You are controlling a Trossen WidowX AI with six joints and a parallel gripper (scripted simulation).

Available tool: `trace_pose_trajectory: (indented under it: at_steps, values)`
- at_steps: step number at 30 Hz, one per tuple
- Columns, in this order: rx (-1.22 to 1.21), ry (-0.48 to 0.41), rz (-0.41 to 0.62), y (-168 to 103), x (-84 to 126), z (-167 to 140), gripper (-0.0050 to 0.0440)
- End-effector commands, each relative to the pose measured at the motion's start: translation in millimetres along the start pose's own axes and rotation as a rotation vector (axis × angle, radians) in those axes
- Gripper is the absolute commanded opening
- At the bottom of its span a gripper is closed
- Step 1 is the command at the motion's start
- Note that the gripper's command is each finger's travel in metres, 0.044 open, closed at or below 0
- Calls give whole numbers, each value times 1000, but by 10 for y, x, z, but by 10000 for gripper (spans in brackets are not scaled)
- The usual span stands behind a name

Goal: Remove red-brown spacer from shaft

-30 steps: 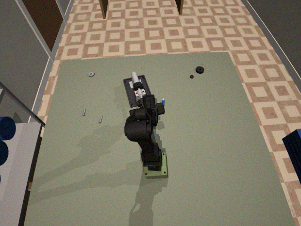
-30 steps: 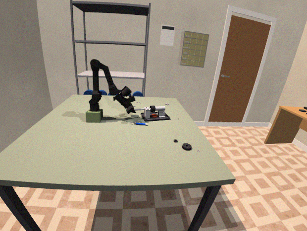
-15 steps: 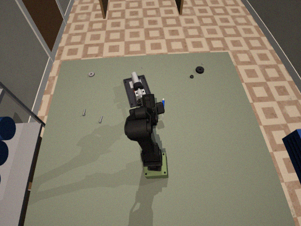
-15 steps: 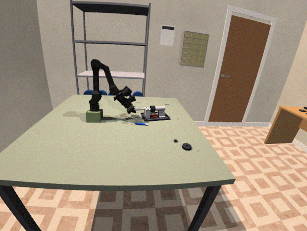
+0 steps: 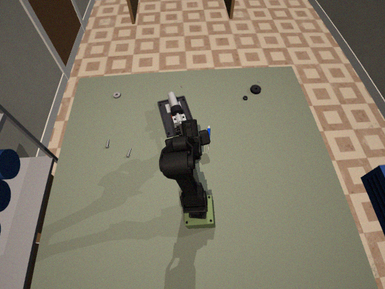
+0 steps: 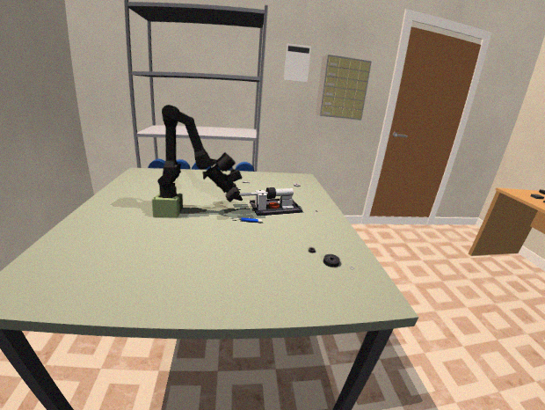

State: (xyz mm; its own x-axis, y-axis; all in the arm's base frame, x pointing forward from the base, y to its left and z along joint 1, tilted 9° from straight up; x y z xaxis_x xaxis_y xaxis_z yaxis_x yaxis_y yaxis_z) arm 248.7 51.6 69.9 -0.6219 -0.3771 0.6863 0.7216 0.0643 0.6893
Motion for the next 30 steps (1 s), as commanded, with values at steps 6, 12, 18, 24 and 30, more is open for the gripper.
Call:
trace_pose_trajectory:
  at_steps: [6, 12, 18, 24, 30]
  values:
    - [6, 1, -40, 147, -22, 9, -50]
    - [5, 1, -40, 155, -30, 10, -50]
    - [6, 1, -40, 168, -41, 12, -50]
    - [6, 1, -40, 180, -53, 13, -50]
    - [5, 1, -40, 189, -61, 15, -50]
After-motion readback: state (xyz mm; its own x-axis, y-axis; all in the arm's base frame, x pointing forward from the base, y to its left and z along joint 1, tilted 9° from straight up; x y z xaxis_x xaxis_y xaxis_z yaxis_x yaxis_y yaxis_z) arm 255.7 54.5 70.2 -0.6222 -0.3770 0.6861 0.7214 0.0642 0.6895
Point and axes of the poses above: the point midway between the two fingers, 35 mm back from their tips, its own x axis back along the fingers, its own z axis across the jaws, y = z × x, the point moved 9 cm from there along x, back along the fingers, and after that the axes turned 7 degrees about -x, right-handed, at the moved point
